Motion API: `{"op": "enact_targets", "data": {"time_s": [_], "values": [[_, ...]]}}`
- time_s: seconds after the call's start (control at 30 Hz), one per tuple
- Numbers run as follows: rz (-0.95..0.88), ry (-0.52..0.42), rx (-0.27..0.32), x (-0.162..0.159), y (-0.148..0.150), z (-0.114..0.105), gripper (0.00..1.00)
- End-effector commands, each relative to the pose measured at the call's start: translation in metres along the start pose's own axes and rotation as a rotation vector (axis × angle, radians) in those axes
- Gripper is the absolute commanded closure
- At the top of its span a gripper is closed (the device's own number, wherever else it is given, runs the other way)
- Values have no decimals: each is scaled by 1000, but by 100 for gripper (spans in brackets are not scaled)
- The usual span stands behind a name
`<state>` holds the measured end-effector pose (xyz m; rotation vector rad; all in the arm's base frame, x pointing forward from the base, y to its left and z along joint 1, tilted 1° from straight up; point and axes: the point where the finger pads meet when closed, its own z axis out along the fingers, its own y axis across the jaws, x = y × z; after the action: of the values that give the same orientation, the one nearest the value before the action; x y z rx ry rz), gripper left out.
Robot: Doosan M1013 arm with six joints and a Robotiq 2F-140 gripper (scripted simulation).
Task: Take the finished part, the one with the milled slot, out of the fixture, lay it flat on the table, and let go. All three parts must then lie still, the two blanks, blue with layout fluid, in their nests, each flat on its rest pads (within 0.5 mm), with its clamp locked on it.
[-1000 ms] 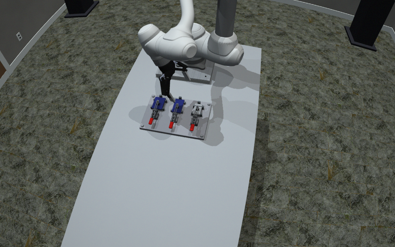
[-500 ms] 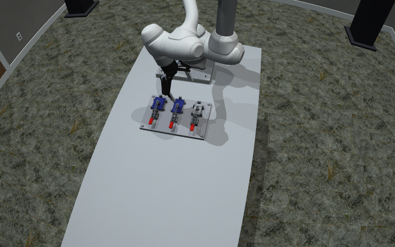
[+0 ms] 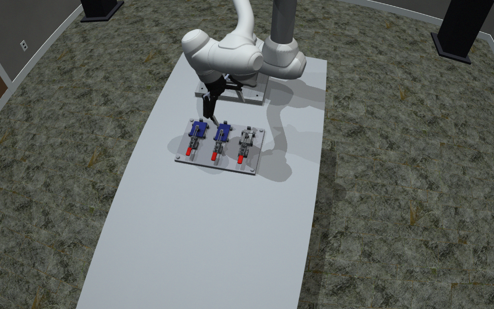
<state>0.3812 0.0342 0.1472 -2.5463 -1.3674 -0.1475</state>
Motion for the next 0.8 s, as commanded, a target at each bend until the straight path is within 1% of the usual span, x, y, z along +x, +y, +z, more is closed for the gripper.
{"op": "enact_targets", "data": {"time_s": [0.0,0.07,0.13,0.63,0.7,0.77], "values": [[1,-1,0,0,0,0,0],[1,-1,0,0,0,0,0],[134,-36,-16,8,-5,-1,0],[134,-36,-16,8,-5,-1,0],[268,-66,-41,17,-10,-3,0],[268,-66,-41,17,-10,-3,0]]}}
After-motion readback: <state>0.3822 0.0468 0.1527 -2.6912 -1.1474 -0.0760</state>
